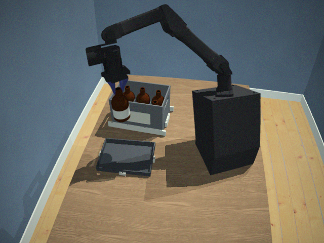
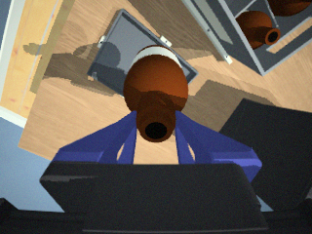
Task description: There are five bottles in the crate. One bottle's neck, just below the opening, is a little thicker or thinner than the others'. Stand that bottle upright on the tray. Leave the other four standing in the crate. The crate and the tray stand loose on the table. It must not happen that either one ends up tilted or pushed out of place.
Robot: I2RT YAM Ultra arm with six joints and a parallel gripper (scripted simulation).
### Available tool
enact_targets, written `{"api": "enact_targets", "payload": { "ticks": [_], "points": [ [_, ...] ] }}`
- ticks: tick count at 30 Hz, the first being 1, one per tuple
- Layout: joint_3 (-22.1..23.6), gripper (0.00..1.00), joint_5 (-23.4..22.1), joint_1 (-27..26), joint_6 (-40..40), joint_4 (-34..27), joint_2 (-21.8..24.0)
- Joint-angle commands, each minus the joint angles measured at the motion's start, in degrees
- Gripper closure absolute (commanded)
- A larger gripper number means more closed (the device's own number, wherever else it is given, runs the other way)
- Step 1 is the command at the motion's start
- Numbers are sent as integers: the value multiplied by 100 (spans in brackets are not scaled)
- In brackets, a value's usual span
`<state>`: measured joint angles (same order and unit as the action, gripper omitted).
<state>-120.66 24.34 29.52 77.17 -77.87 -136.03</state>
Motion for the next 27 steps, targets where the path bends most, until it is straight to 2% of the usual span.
{"api": "enact_targets", "payload": {
  "ticks": [1, 5, 6, 12, 15, 22, 23, 27],
  "points": [
    [-175, 100, 50, 280, 195, -56, 116],
    [-191, 100, 53, 335, 253, -59, -45],
    [-208, 100, 35, 358, 283, -68, 138],
    [-275, 100, 39, 505, 440, -87, -177],
    [-311, 100, 19, 568, 511, -100, -103],
    [-386, 100, 18, 671, 622, -127, -251],
    [-401, 100, 24, 687, 644, -134, -137],
    [-468, 100, 26, 759, 719, -158, -392]
  ]
}}
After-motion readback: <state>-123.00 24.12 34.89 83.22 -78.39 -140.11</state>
